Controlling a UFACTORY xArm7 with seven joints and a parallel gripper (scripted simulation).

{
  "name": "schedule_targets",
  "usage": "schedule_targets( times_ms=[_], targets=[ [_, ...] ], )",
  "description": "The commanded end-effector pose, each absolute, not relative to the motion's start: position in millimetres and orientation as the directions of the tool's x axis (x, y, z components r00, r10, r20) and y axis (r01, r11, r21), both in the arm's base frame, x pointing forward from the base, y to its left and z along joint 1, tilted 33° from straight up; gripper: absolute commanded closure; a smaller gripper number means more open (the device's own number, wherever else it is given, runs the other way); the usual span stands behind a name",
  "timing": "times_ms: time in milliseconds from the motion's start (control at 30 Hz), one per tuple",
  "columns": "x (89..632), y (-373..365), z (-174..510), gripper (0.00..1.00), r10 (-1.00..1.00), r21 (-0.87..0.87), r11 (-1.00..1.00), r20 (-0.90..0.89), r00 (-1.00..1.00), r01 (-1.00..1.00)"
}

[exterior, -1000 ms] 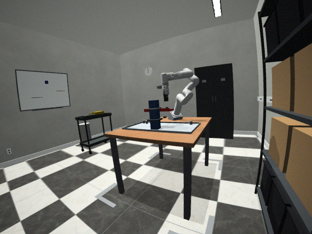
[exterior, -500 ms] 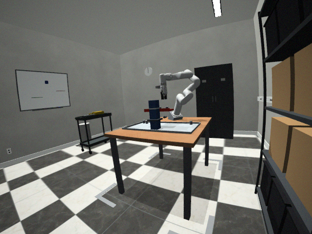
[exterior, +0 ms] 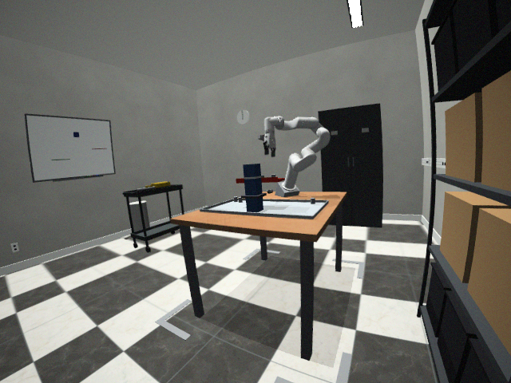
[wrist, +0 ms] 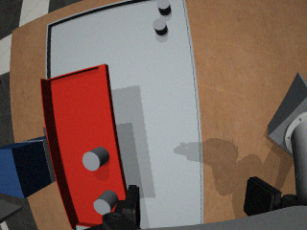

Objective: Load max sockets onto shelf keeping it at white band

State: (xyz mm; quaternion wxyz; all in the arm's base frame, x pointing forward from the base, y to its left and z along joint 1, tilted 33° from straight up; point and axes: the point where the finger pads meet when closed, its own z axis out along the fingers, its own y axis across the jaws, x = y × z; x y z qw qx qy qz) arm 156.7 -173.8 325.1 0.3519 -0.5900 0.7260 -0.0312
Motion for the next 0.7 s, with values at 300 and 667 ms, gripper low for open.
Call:
schedule_targets(
  times_ms=[300,667],
  targets=[
    [38.0,-166.2,392.1,0.0,-0.758,-0.631,0.61,-0.642,-0.119,-0.479],
    [-12.4,-141.2,411.0,0.0,-0.731,-0.686,0.668,-0.678,-0.079,-0.288]
  ],
)
